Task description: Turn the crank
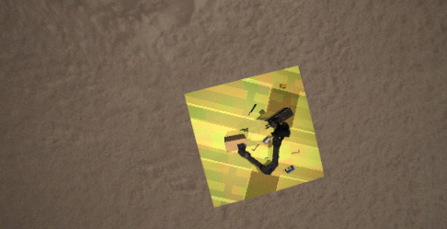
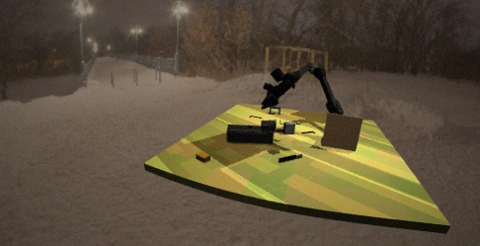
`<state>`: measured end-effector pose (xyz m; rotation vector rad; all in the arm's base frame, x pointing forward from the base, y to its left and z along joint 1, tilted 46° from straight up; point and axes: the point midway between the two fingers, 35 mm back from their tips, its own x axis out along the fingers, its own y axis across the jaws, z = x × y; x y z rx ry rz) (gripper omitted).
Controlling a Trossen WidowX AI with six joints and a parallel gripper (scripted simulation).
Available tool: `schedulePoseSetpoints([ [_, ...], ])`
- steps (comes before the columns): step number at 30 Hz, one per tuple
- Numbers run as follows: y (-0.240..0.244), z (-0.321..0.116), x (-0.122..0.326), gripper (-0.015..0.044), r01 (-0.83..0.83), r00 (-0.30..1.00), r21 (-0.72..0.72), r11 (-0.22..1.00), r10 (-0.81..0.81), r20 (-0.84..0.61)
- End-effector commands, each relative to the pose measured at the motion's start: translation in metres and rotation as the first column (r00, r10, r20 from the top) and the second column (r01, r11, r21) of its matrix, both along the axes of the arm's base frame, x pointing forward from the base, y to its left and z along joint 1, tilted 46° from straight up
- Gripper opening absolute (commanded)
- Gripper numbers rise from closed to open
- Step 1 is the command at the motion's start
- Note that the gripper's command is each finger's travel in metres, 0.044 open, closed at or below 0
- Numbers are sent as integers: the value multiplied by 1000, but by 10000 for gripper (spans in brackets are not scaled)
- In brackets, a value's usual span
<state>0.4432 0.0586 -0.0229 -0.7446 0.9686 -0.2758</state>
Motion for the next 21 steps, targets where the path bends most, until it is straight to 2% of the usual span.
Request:
schedulePoseSetpoints([
  [1, 2, 7, -21, 440, -8, 1000, 2, 1000, 8, -7],
  [15, -1, 19, -99, 440, -51, 998, 17, 999, 52, -42],
  [21, -4, 17, -103, 440, -53, 998, 18, 998, 54, -44],
])
